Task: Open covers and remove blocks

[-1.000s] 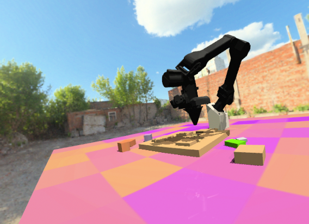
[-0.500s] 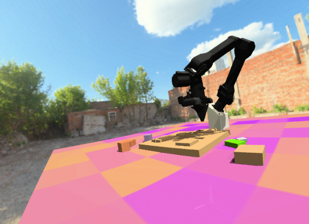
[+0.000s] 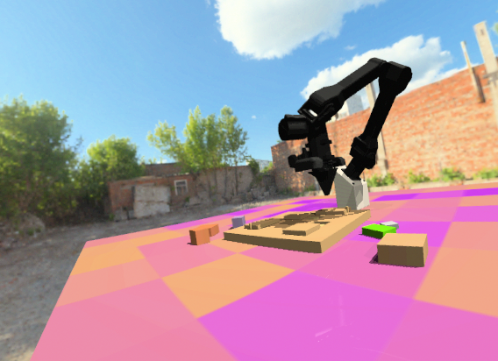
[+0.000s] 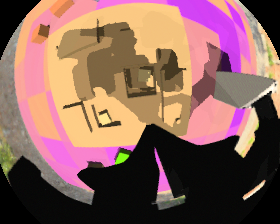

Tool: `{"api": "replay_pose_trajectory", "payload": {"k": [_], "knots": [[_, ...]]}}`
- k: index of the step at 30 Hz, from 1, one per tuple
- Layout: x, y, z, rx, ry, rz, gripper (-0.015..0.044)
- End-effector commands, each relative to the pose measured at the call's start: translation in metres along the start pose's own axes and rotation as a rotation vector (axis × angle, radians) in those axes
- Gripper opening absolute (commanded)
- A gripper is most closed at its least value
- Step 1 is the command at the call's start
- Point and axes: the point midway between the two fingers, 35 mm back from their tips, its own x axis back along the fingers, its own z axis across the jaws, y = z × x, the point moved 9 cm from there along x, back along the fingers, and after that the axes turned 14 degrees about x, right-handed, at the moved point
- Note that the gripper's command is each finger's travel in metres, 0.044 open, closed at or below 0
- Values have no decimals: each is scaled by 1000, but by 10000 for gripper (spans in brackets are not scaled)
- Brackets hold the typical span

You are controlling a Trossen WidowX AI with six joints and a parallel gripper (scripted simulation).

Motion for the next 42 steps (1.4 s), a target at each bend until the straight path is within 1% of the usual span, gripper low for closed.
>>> {"api": "replay_pose_trajectory", "payload": {"k": [1, 10, 42], "knots": [[0, 0, 0, -2, -2, -6, 0], [-1, 1, 0, -2, -2, -6, 0], [-33, 2, 1, -2, -2, -8, 0]]}}
